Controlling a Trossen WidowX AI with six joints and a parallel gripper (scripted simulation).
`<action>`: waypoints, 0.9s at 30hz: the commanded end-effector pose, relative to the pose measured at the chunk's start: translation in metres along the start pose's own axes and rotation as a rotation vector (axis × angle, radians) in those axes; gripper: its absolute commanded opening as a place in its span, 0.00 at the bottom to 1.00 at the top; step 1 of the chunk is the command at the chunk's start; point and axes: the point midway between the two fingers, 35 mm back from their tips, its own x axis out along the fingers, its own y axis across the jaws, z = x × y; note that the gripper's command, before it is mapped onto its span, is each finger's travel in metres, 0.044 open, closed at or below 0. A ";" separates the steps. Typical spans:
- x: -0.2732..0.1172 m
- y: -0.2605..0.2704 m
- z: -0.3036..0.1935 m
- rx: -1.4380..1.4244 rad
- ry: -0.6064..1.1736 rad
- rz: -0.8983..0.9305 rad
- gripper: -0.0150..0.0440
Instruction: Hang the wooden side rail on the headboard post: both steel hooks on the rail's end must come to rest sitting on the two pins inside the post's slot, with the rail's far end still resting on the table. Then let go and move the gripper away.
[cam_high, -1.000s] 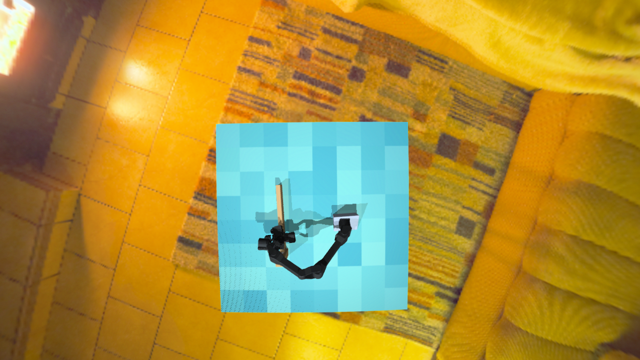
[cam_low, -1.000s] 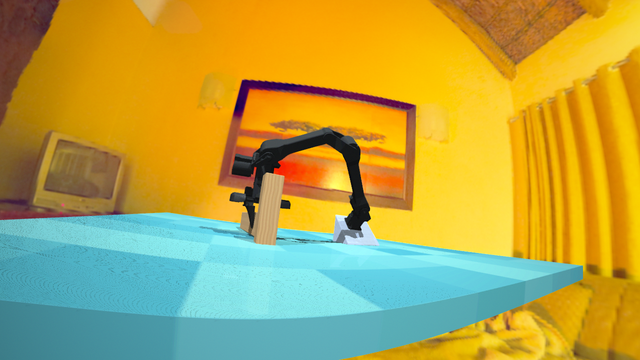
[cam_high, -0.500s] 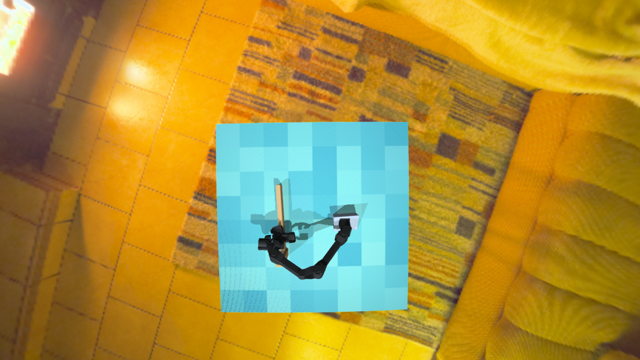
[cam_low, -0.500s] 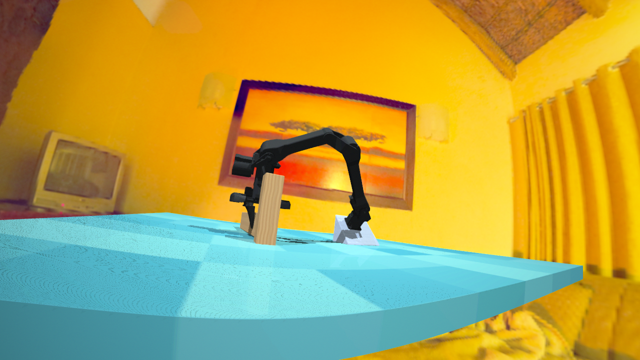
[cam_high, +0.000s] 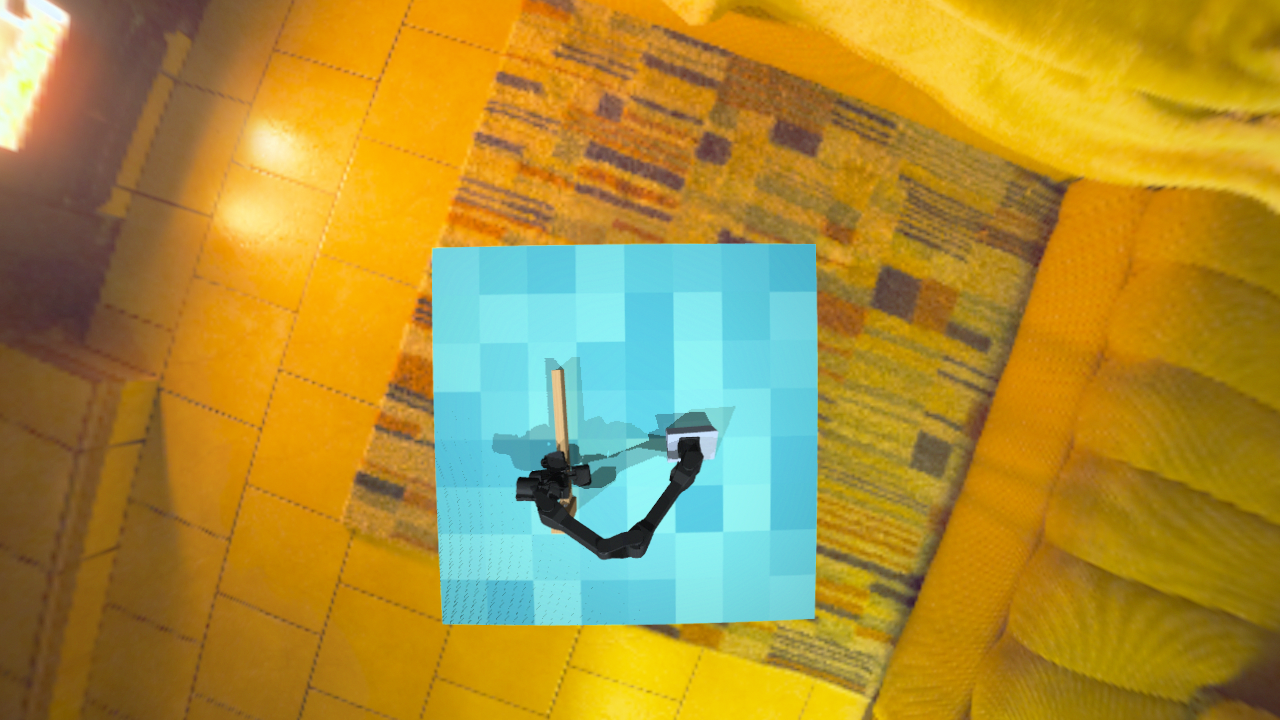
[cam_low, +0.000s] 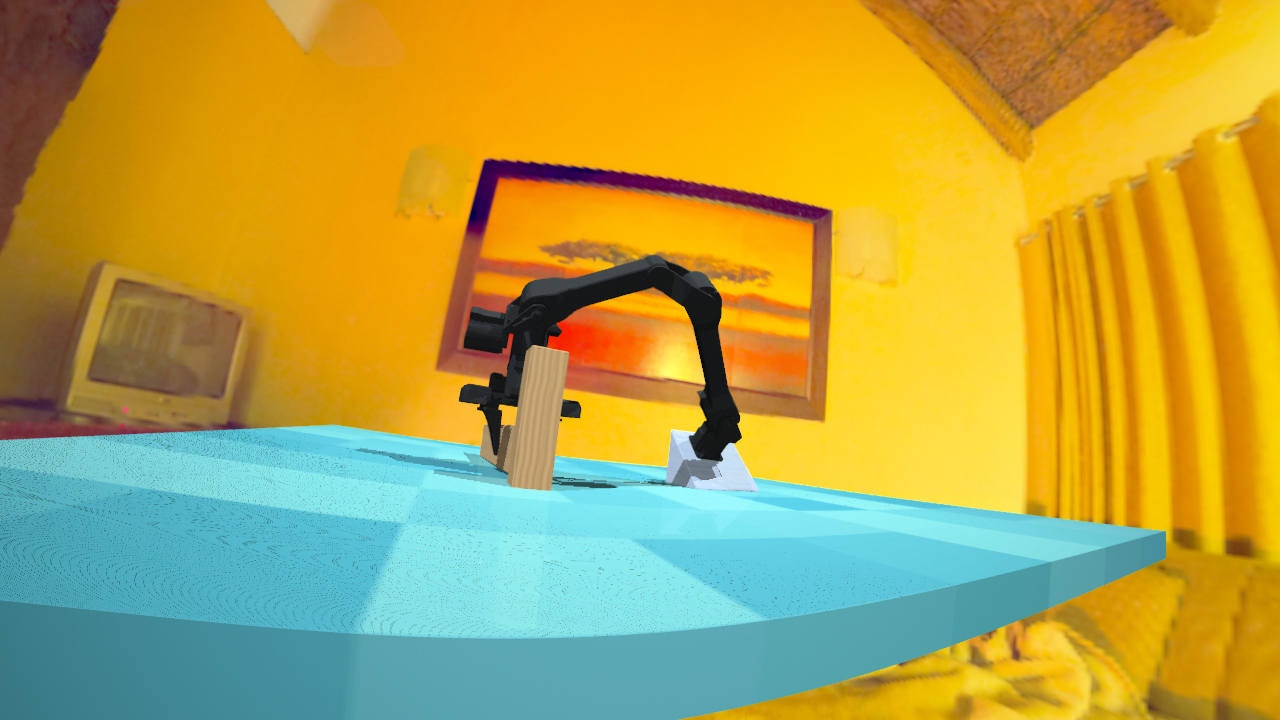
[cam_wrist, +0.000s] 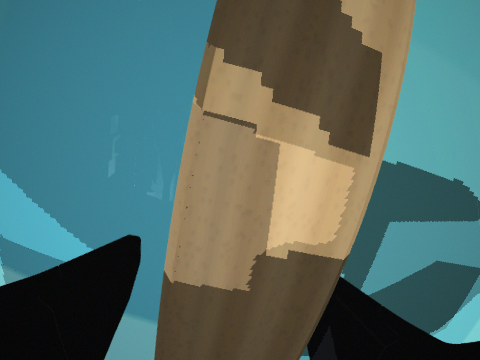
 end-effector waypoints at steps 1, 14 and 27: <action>-0.006 0.000 0.000 -0.002 0.001 0.001 0.88; -0.040 -0.002 0.018 -0.007 0.006 0.007 1.00; -0.041 -0.003 0.028 -0.002 0.007 0.010 1.00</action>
